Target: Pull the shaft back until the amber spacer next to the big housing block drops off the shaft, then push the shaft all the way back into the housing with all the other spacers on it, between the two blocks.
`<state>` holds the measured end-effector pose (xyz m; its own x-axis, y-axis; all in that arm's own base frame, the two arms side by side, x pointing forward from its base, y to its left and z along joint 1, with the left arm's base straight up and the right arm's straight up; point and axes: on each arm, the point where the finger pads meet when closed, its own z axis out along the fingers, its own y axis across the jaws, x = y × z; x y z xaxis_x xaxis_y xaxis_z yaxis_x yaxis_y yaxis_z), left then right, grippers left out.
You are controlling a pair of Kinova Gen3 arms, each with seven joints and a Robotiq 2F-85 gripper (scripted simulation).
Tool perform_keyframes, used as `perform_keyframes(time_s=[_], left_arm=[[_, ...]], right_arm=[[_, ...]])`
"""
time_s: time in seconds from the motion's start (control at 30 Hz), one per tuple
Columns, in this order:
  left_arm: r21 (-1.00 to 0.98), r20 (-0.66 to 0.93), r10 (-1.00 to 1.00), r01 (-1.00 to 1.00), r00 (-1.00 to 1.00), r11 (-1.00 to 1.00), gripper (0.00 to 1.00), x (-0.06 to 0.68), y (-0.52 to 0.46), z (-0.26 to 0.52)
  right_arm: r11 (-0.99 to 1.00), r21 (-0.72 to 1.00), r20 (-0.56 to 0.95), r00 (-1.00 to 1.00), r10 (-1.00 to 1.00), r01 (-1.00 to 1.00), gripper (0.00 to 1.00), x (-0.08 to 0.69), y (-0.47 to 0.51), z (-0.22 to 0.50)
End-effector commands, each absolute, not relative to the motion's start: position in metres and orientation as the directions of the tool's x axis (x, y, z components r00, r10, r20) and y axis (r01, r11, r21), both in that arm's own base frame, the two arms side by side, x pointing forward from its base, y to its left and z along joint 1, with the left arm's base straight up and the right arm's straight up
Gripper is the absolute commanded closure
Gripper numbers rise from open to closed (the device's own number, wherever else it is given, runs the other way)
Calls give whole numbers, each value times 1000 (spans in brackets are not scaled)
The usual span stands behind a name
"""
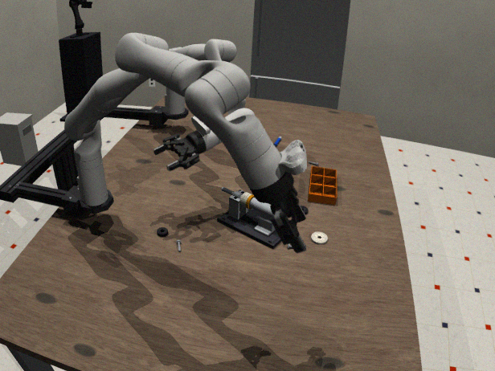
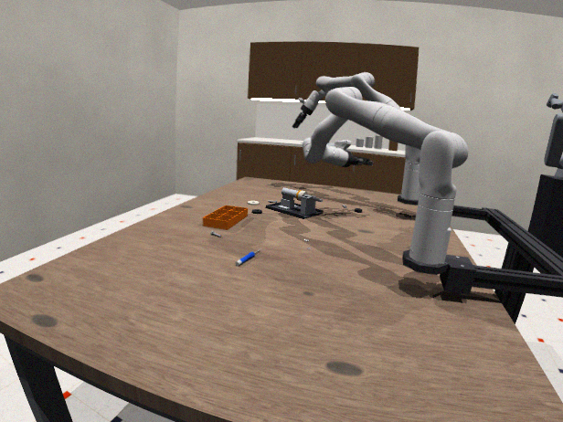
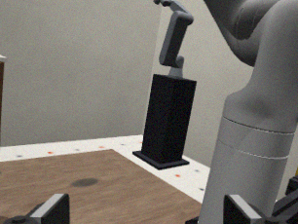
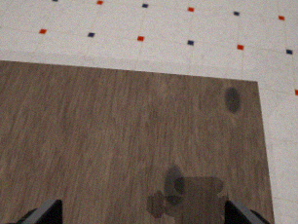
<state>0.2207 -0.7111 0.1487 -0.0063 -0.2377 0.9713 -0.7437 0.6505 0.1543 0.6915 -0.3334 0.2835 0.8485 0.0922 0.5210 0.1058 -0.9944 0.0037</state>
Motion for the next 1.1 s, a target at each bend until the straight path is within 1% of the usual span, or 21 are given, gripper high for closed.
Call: perform_keyframes(time_s=[0.0,0.2,0.43,0.5,0.77,0.97,1.07], left_arm=[[152,972,-235,-744,-8,651,2,221,-711,150],[146,972,-235,-749,-14,647,2,227,-709,150],[118,971,-237,-770,-44,627,2,255,-694,149],[118,971,-237,-770,-44,627,2,255,-694,149],[45,960,-250,-819,-123,572,2,325,-648,147],[-38,935,-285,-861,-209,507,2,395,-589,145],[-53,929,-294,-868,-224,495,2,405,-579,144]], right_arm=[[-994,6,523,847,93,106,2,692,-333,286],[-991,14,517,848,118,130,2,693,-326,283],[-969,50,487,841,235,241,2,696,-290,268],[-969,50,487,841,235,241,2,696,-290,268],[-854,117,402,762,508,507,2,693,-203,235],[-635,158,302,575,760,757,2,676,-122,206],[-605,160,291,548,784,780,2,673,-109,202]])
